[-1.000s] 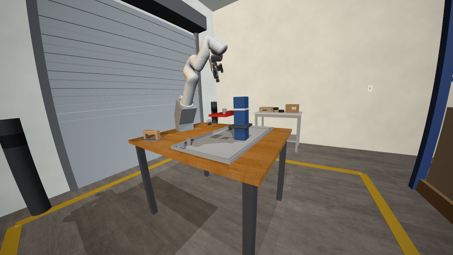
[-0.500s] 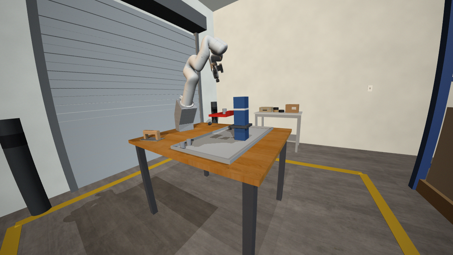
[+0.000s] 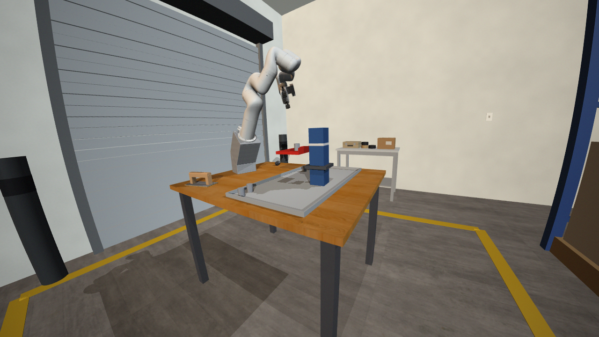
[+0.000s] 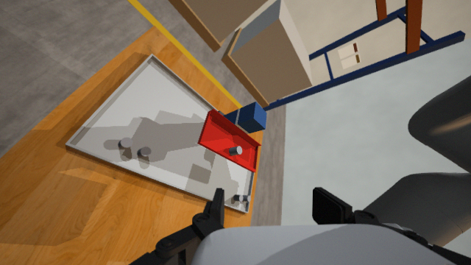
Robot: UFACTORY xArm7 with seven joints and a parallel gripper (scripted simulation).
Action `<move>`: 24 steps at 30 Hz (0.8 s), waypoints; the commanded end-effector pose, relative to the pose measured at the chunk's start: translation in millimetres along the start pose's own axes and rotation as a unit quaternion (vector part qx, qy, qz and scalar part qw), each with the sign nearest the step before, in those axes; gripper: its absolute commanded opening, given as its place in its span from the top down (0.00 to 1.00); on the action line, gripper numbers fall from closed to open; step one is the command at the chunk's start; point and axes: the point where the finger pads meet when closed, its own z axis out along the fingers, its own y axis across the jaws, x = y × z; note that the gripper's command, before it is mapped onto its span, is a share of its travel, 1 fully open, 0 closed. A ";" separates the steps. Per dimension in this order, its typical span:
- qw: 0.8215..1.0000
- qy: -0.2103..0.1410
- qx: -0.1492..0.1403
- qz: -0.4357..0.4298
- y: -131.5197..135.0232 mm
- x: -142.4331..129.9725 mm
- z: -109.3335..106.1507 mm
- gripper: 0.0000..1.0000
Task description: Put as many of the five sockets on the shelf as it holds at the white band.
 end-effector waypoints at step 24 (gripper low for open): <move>0.966 -0.099 0.003 0.239 67.6 33.0 102.9 0.00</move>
